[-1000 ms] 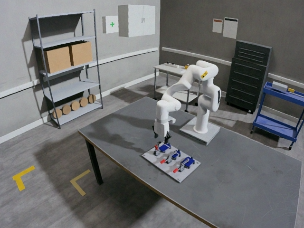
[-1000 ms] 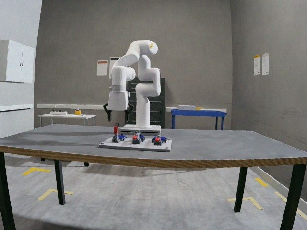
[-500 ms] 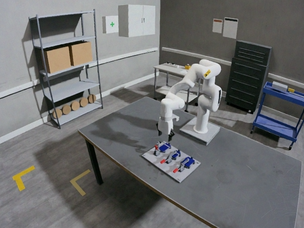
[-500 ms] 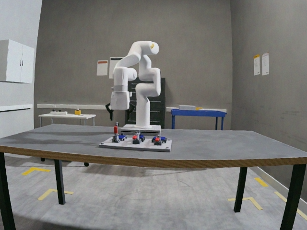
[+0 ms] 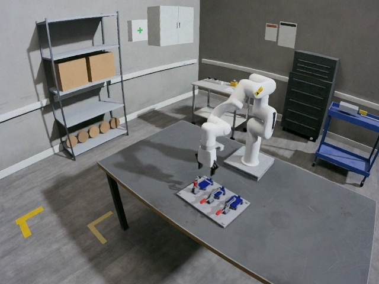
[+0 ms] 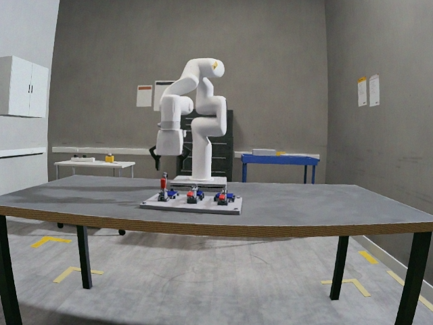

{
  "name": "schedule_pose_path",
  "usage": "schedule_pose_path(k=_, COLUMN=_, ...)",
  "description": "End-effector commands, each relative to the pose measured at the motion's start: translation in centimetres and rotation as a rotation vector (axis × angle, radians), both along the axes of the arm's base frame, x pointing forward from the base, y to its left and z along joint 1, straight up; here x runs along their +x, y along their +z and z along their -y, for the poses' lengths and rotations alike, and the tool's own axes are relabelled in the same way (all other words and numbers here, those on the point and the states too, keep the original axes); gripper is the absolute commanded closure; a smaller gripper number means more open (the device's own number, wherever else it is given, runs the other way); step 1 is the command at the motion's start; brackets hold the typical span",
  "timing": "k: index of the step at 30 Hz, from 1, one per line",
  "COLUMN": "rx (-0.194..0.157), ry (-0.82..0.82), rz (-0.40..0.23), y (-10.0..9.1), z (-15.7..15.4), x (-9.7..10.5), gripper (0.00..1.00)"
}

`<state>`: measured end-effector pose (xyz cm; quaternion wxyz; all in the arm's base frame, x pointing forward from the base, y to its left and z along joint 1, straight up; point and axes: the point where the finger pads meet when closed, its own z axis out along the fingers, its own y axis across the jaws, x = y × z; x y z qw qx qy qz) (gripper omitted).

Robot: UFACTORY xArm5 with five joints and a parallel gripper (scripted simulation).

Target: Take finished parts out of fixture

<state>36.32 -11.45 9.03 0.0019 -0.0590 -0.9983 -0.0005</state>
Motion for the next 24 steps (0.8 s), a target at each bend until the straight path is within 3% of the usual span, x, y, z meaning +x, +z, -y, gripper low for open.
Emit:
schedule_pose_path(k=1, rx=-0.001, ry=0.000, rz=0.003, y=-0.2, z=0.0, x=0.1, gripper=0.00)
schedule_pose_path(k=24, rx=-0.001, ry=0.000, rz=0.003, y=-5.4, z=0.1, x=0.1, gripper=0.00)
